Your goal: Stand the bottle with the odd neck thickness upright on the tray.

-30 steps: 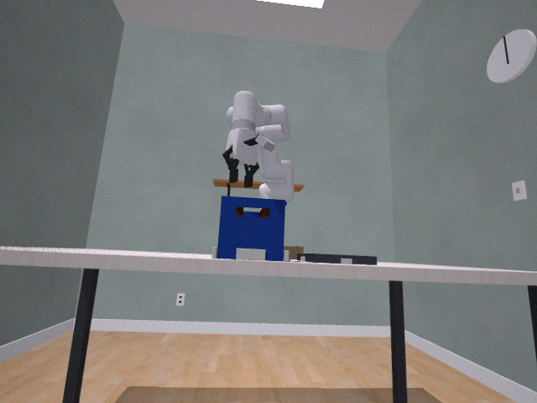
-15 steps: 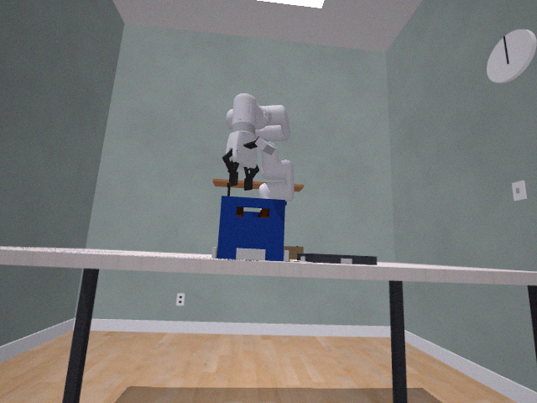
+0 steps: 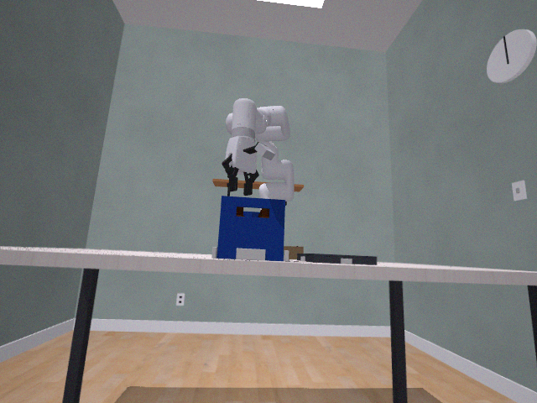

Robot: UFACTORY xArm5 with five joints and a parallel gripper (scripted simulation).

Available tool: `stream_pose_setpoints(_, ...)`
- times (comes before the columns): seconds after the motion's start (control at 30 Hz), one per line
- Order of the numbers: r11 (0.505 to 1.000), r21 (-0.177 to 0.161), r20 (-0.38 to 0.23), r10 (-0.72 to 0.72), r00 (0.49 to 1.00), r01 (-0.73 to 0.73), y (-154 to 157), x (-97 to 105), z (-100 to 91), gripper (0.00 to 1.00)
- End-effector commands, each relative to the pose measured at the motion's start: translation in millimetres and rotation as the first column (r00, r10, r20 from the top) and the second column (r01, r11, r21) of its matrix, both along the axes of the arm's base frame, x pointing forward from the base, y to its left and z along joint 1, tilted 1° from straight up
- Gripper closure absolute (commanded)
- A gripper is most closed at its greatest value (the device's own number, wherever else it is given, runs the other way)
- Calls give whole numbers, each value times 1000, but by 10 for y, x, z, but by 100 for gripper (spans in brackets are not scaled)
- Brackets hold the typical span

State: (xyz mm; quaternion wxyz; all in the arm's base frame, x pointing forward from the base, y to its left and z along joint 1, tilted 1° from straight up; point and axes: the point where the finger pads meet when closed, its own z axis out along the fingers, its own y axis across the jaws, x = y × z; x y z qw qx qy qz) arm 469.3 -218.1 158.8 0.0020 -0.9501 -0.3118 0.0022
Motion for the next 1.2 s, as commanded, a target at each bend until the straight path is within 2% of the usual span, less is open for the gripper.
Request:
stream_pose_setpoints(0.0, 1000, -2, 4, 0, 1000, 0, -6, 11, -37, 35)
stream_pose_setpoints(0.5, 1000, -2, 4, 0, 1000, 0, -8, 11, -132, 35)
stream_pose_setpoints(1.17, 1000, -2, 4, 0, 1000, 0, -8, 11, -140, 35)
